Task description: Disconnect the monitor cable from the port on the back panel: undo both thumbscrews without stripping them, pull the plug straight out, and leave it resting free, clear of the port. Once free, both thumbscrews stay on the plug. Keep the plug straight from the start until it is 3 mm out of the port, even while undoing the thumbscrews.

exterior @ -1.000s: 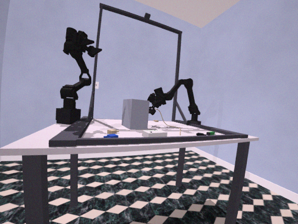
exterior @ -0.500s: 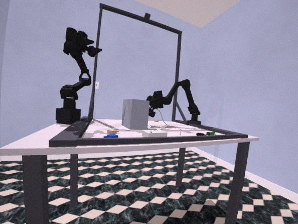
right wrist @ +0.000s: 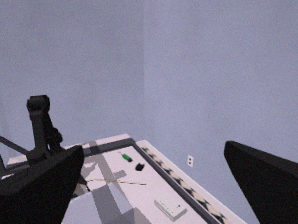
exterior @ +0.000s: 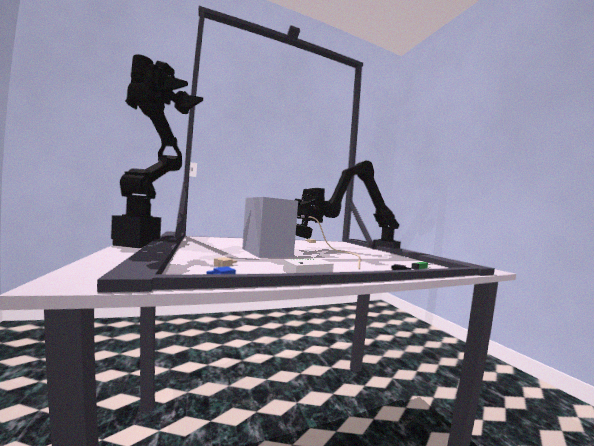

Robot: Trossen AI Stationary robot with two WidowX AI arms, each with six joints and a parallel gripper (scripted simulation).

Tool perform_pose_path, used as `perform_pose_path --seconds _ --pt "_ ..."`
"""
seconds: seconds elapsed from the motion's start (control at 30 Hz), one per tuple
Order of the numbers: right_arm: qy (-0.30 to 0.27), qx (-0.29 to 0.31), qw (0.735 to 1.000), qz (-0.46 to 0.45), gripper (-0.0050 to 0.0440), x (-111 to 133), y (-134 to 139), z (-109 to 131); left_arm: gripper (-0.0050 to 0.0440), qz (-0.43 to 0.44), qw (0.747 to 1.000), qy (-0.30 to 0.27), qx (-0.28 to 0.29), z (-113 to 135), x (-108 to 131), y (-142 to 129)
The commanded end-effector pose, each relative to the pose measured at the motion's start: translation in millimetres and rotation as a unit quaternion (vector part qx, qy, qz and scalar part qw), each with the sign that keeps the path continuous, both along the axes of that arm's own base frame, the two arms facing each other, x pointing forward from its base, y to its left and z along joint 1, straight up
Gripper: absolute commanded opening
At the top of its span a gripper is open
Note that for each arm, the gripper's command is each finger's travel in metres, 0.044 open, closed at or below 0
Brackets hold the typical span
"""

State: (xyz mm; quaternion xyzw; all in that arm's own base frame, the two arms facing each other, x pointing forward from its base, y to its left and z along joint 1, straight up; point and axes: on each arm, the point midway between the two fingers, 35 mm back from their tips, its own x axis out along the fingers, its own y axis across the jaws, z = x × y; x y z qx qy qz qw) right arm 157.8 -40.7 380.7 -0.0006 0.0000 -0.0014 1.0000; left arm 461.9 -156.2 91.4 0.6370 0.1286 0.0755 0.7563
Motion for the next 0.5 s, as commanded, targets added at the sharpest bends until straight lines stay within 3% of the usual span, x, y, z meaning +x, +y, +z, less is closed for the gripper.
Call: perform_pose_path --seconds 0.0,0.37,0.43,0.47 --pt "-0.001 -0.002 1.000 0.001 0.0440 -0.3 1.3 2.7 0.0296 0.001 1.000 -0.008 0.000 8.0 0.3 -0.2" --pt "-0.001 -0.002 1.000 0.001 0.0440 -0.3 1.3 2.7 0.0032 0.001 1.000 -0.008 0.000 8.0 0.3 -0.2" --pt "-0.001 -0.002 1.000 0.001 0.0440 -0.3 1.3 2.7 0.0032 0.001 1.000 -0.008 0.000 8.0 0.3 -0.2" --pt "-0.001 -0.002 1.000 0.001 0.0440 -0.3 1.3 2.7 0.0008 0.001 1.000 -0.008 0.000 8.0 0.3 -0.2"
